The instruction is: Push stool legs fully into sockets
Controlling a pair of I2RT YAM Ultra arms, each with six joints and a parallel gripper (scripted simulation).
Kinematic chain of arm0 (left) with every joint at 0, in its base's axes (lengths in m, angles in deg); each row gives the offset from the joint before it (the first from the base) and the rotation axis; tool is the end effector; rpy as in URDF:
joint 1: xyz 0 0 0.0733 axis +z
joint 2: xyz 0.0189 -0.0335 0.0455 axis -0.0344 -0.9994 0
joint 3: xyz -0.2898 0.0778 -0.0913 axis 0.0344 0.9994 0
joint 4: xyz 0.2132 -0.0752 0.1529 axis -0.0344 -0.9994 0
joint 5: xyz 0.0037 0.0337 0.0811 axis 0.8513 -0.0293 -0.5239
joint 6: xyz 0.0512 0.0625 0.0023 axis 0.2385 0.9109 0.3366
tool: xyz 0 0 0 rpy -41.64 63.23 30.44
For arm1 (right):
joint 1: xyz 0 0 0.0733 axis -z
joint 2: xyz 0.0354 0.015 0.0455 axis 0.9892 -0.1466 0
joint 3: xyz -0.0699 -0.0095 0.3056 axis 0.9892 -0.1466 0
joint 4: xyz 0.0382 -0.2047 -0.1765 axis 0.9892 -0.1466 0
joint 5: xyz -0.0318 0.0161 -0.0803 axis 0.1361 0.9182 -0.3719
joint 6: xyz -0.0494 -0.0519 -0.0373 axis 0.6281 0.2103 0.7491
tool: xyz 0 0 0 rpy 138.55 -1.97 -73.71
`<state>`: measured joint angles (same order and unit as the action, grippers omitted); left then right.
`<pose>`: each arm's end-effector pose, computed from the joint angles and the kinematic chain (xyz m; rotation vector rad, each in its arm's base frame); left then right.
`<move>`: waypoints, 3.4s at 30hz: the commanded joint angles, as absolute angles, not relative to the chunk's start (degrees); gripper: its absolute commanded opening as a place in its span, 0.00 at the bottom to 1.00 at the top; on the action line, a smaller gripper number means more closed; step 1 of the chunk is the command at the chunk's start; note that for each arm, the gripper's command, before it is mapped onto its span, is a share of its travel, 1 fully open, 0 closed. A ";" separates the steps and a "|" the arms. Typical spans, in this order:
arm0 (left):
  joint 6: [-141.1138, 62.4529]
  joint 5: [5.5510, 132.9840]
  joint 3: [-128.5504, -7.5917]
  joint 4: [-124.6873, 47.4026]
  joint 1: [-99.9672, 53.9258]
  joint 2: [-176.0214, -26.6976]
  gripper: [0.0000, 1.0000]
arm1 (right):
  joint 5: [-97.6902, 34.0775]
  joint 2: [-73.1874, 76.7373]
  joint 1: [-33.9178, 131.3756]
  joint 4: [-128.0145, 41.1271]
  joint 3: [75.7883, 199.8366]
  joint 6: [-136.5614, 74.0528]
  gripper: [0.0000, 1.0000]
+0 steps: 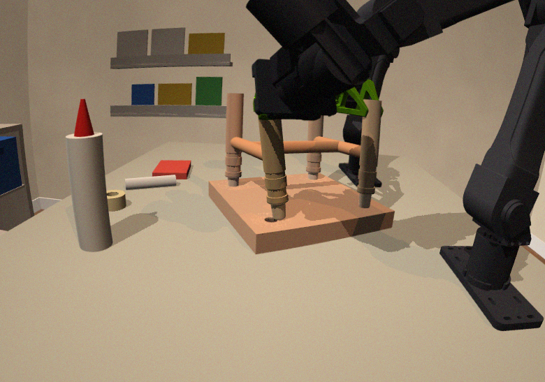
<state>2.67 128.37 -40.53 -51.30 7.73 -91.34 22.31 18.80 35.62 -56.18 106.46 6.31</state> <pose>0.2699 -0.0337 0.2709 1.0349 1.6822 -0.7306 0.1227 0.2139 0.2702 -1.7863 1.2282 1.2439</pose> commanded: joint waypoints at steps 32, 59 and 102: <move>3.75 127.57 -40.68 -49.22 7.06 -87.31 0.69 | 26.30 18.61 37.21 -57.20 108.92 7.85 0.28; 3.91 127.57 -49.21 -61.16 7.09 -85.64 0.69 | 26.30 18.61 37.21 -57.20 108.92 7.85 0.28; 4.01 127.59 -48.19 -61.26 7.20 -86.30 0.69 | 26.24 18.84 37.19 -65.85 116.80 7.49 0.69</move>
<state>3.59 126.97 -48.40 -60.15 6.97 -87.04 25.39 17.90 37.15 -63.59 114.48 7.27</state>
